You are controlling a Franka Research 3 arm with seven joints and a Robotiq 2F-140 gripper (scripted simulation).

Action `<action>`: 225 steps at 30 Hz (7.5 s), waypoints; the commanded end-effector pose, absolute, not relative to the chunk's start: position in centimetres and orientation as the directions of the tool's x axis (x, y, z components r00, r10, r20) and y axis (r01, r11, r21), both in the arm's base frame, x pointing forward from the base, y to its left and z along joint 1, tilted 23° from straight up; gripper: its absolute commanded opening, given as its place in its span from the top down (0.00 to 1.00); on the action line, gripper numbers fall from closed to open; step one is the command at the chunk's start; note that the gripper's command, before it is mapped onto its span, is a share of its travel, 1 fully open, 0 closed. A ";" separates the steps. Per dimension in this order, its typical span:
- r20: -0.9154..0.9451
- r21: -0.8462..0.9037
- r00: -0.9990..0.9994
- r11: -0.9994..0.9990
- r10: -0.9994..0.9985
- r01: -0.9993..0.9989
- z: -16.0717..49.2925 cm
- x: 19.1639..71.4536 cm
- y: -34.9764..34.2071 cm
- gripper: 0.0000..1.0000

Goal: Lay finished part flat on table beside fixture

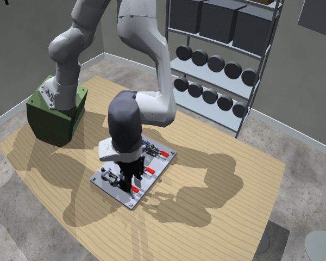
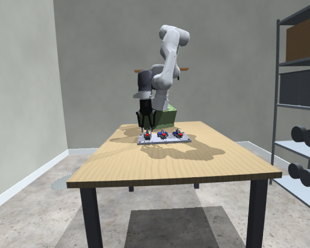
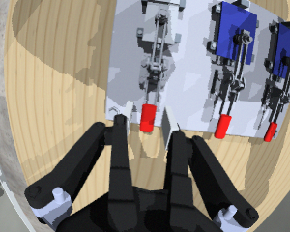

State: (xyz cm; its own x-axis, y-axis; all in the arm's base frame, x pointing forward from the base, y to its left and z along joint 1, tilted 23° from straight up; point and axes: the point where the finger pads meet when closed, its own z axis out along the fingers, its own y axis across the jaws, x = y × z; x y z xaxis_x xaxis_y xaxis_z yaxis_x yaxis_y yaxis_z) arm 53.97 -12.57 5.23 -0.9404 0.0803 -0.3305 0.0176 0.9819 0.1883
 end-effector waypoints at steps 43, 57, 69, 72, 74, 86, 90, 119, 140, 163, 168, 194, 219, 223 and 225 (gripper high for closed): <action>-0.343 0.179 -0.938 0.984 0.059 -0.003 5.3 54.2 -12.8 1.00; -0.343 0.179 -0.938 0.984 0.059 -0.003 5.3 54.2 -12.8 1.00; -0.343 0.179 -0.938 0.984 0.059 -0.003 5.3 54.2 -12.8 1.00; -0.343 0.179 -0.938 0.984 0.059 -0.003 5.3 54.2 -12.8 1.00; -0.343 0.179 -0.938 0.984 0.059 -0.003 5.3 54.2 -12.8 1.00; -0.343 0.179 -0.938 0.984 0.059 -0.003 5.4 54.1 -12.8 1.00; -0.343 0.179 -0.938 0.984 0.059 -0.003 5.5 54.1 -12.8 1.00; -0.343 0.179 -0.938 0.984 0.059 -0.003 6.3 53.2 -13.0 1.00; -0.343 0.179 -0.938 0.984 0.060 -0.003 6.9 51.8 -13.1 1.00; -0.343 0.179 -0.938 0.984 0.060 -0.003 7.1 50.0 -13.1 1.00; -0.343 0.179 -0.938 0.984 0.060 -0.003 7.1 49.8 -13.1 1.00; -0.343 0.179 -0.938 0.984 0.060 -0.003 6.7 48.6 -13.1 1.00; -0.343 0.179 -0.938 0.984 0.059 -0.003 6.7 48.5 -13.0 1.00; -0.343 0.179 -0.938 0.984 0.059 -0.003 6.7 48.5 -13.0 1.00; -0.343 0.179 -0.938 0.984 0.059 -0.003 6.7 48.5 -13.0 1.00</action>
State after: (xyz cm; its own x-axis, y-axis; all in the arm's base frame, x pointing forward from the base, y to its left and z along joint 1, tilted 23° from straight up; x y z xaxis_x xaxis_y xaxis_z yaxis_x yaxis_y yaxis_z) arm 49.31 -12.96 7.24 -0.9334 0.0605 -0.3536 -0.0028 0.9845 0.1756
